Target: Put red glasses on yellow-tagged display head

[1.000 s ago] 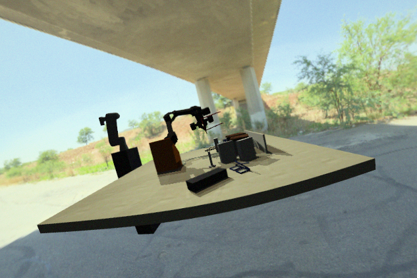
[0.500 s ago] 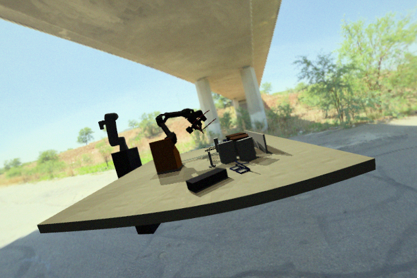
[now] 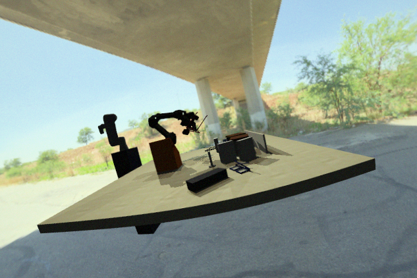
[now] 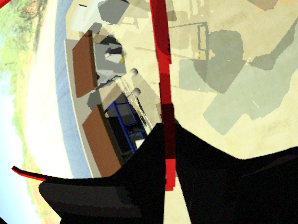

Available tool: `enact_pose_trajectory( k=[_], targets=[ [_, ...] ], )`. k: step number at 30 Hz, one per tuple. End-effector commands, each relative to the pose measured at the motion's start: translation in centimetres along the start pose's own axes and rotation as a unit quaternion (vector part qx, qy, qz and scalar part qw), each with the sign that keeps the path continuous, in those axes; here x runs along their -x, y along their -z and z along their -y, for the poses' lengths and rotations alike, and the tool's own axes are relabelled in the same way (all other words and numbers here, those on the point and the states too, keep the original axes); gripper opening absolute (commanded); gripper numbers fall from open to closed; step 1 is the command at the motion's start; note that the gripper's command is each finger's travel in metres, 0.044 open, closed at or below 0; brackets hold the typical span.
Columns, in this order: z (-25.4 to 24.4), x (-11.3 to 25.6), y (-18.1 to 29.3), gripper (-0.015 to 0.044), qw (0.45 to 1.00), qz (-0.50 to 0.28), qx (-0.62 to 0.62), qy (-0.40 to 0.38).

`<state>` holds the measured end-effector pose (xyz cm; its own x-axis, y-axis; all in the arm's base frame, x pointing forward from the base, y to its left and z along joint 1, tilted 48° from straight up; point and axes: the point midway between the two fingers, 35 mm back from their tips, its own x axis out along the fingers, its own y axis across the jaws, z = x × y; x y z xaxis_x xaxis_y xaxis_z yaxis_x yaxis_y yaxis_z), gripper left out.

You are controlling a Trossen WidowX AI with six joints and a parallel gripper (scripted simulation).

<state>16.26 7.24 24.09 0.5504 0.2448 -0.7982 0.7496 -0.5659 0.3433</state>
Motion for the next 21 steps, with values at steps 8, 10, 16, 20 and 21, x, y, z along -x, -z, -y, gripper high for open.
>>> enact_pose_trajectory(
  k=[8,10,16,20,21],
  targets=[
    [2.1,2.1,-1.2,0.0,0.991,-0.06,-0.117,-0.012],
    [2.2,2.3,-1.2,0.0,0.99,-0.064,-0.125,-0.012],
    [1.9,2.1,-0.8,0.0,0.993,-0.057,-0.103,-0.01],
    [1.9,2.1,-0.8,0.0,0.993,-0.057,-0.103,-0.01],
    [1.9,2.1,-0.8,0.0,0.993,-0.057,-0.103,-0.01]
  ],
)
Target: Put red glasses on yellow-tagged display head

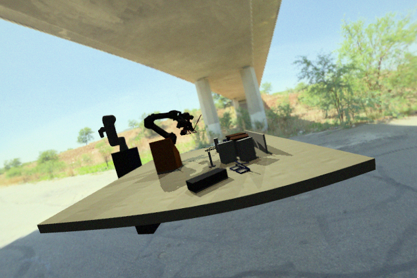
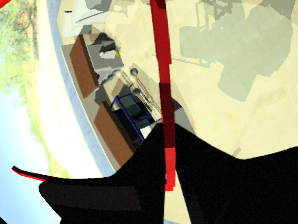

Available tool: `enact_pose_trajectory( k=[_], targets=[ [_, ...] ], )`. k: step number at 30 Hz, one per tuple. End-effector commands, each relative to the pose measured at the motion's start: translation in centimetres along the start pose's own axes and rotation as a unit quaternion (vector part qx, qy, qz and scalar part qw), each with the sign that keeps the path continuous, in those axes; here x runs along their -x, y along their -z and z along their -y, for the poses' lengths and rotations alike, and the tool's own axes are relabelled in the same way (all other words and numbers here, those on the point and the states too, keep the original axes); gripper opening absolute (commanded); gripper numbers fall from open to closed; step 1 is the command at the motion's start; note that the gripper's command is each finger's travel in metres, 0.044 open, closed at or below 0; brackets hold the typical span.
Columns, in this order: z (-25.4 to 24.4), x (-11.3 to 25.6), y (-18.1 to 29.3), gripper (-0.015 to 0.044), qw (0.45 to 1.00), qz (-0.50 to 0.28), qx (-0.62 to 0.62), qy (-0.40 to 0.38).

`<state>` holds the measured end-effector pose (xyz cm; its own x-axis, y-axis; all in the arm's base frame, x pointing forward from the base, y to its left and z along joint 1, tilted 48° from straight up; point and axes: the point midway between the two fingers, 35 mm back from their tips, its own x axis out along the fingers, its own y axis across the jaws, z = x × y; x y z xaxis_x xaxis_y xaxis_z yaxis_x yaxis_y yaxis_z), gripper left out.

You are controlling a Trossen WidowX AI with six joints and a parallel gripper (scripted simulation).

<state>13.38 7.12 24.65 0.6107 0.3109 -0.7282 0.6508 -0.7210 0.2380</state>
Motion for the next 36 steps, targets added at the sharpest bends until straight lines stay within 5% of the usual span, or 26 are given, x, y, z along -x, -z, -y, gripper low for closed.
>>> enact_pose_trajectory(
  k=[1,15,36],
  targets=[
    [0.0,0.0,0.1,0.0,1.0,-0.001,0.003,0.0],
    [0.0,-0.3,0.1,0.0,1.0,0.007,0.011,0.004],
    [-1.2,-7.2,-0.7,0.0,0.976,0.108,0.137,0.132]
  ],
)
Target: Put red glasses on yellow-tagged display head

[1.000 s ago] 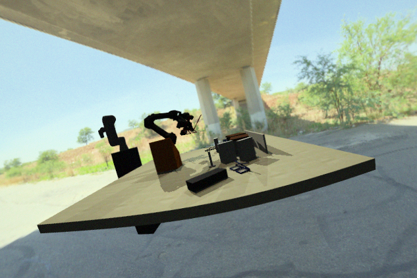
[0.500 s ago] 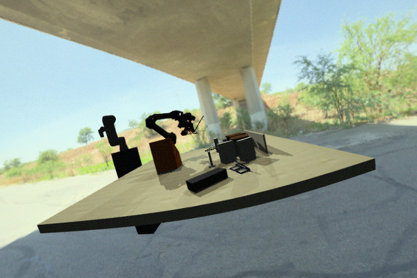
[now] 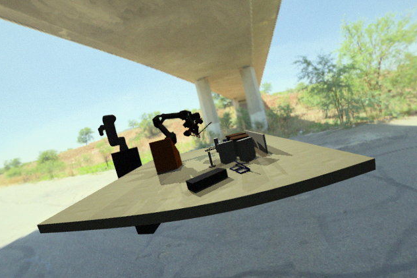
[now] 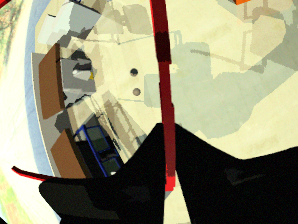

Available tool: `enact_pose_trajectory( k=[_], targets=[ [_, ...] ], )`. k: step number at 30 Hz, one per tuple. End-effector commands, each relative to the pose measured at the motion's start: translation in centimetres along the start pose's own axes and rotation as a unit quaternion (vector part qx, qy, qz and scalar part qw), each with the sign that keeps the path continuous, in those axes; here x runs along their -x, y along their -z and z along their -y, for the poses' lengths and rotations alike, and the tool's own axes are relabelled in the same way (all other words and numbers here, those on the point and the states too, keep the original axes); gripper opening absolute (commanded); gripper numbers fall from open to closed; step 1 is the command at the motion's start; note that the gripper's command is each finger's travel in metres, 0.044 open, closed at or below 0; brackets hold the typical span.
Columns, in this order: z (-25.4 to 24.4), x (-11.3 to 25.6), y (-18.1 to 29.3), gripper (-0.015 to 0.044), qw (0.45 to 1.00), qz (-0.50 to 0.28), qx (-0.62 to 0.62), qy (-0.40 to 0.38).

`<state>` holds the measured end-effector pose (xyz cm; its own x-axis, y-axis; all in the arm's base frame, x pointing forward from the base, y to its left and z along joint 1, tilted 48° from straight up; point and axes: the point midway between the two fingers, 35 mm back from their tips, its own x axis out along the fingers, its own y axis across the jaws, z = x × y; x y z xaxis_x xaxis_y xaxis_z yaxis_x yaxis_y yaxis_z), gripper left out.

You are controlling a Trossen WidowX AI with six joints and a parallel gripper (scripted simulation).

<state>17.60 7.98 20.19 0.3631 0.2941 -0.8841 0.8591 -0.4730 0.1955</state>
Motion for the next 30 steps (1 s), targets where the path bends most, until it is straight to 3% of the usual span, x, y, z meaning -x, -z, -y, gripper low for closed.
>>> enact_pose_trajectory(
  k=[1,15,30],
  targets=[
    [-0.5,-1.4,-0.2,0.0,0.999,0.009,0.02,0.032],
    [-2.5,-5.4,-1.7,0.0,0.988,-0.001,0.075,0.133],
    [-4.5,-9.1,-4.2,0.0,0.968,-0.076,0.108,0.213]
  ],
)
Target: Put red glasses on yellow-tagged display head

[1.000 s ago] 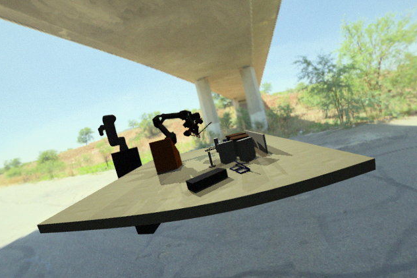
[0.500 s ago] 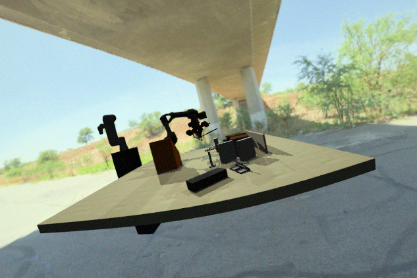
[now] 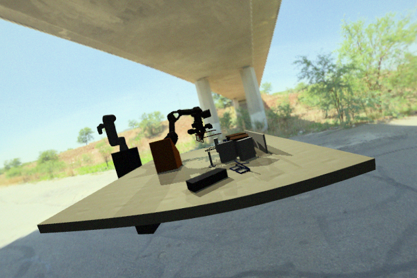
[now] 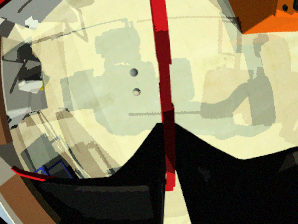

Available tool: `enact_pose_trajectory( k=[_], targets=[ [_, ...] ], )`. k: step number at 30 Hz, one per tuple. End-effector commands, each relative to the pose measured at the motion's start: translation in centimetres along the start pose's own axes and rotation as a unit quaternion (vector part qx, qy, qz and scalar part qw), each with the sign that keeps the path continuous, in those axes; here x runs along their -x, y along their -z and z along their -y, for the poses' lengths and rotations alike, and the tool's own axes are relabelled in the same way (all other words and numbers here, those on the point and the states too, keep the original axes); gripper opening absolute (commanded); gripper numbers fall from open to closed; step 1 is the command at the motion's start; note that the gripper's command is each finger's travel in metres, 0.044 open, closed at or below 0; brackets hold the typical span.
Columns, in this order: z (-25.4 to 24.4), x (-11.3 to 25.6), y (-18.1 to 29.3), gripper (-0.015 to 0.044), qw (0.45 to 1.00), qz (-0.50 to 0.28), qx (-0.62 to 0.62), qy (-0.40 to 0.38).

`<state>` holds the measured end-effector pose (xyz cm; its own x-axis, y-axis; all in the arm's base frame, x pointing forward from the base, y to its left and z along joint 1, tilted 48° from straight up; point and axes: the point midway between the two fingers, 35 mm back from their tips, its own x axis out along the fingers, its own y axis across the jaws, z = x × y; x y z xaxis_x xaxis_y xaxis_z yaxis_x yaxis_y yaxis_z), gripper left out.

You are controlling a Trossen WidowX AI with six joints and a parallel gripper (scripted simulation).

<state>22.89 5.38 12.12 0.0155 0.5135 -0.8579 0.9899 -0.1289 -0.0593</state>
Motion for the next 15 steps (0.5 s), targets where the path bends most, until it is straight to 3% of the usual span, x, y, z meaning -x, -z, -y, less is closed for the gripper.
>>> enact_pose_trajectory(
  k=[1,15],
  targets=[
    [-0.6,-0.7,-1.0,0.0,0.999,-0.027,0.01,0.016],
    [-2.4,-2.5,-4.7,0.0,0.99,-0.136,0.043,0.026]
  ],
)
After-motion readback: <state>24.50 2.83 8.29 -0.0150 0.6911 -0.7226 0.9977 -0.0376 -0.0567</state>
